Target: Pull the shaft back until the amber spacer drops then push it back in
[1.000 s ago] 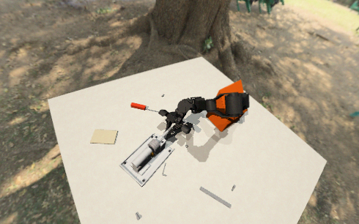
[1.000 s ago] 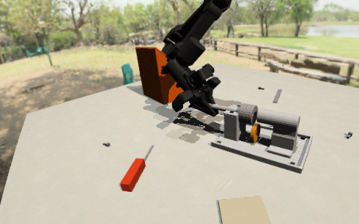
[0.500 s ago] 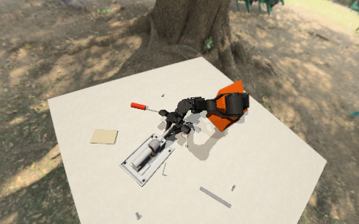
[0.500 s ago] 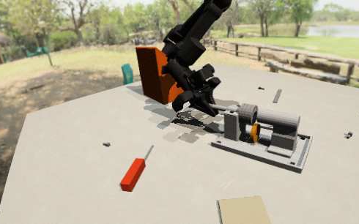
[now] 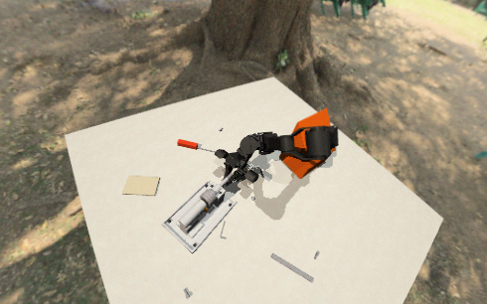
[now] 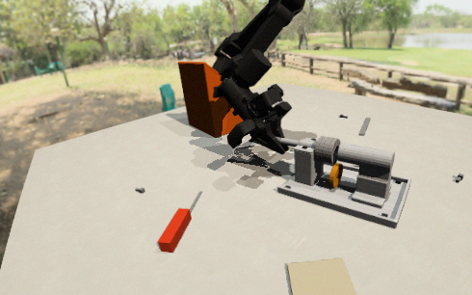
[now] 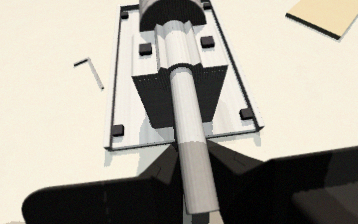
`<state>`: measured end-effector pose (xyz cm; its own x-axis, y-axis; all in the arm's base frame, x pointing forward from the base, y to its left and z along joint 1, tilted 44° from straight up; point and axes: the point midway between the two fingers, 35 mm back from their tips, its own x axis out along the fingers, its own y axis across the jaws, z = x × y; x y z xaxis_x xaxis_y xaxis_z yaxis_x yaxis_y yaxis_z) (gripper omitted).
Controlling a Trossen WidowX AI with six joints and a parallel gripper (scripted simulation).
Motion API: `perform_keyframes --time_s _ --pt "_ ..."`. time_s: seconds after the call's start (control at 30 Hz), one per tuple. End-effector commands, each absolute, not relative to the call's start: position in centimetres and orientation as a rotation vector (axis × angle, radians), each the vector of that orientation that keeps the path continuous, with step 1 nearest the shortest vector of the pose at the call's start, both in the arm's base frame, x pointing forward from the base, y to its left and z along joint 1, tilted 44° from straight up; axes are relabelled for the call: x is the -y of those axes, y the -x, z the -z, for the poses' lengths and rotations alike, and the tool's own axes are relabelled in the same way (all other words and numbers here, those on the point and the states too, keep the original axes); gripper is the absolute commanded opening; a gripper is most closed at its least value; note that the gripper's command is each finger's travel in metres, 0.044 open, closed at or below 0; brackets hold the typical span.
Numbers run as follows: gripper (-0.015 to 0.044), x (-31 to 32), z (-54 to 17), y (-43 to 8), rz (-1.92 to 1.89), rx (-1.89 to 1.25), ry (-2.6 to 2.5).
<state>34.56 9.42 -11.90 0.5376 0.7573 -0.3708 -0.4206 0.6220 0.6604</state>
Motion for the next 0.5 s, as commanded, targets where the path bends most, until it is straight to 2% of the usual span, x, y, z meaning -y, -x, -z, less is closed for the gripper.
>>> perform_keyframes --time_s 0.0,0.47 --pt "0.0 -9.44 11.76 -34.98 -0.743 -0.687 -0.539" --pt "0.0 -9.59 11.67 -35.35 -0.743 -0.686 -0.539"
